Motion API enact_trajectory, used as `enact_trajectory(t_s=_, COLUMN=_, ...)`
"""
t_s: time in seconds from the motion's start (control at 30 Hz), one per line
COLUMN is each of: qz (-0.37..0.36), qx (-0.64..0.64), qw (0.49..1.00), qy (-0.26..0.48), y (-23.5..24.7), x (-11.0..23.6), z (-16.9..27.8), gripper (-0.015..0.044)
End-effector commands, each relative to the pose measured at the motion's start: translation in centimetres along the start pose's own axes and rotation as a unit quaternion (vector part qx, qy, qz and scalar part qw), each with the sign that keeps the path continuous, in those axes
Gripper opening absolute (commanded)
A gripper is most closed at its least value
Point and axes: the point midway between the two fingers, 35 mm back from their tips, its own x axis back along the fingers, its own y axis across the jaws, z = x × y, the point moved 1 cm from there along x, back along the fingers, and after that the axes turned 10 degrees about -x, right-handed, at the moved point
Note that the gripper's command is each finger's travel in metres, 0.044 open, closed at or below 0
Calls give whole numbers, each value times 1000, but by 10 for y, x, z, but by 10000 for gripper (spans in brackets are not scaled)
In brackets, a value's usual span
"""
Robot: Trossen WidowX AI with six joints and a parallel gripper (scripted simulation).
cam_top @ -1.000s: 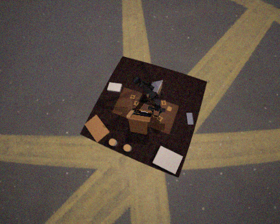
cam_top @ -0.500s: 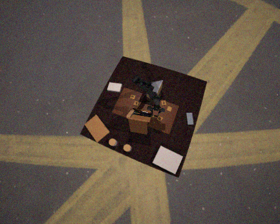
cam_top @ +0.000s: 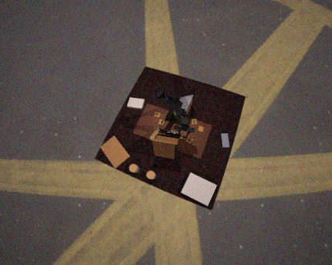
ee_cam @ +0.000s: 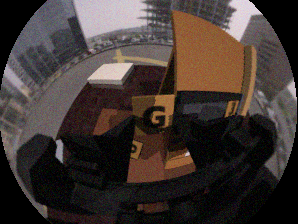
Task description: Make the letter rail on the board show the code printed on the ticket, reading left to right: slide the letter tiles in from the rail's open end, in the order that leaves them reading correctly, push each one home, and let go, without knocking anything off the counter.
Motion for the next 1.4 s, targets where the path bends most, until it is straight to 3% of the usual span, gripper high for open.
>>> enact_trajectory(t_s=0.0, qz=-2, qx=3, qw=1000, qy=1, y=-2, x=0, z=1, gripper=0)
enact_trajectory(t_s=1.37, qz=-1, qx=3, qw=1000, qy=1, y=-23, x=0, z=-3, gripper=0)
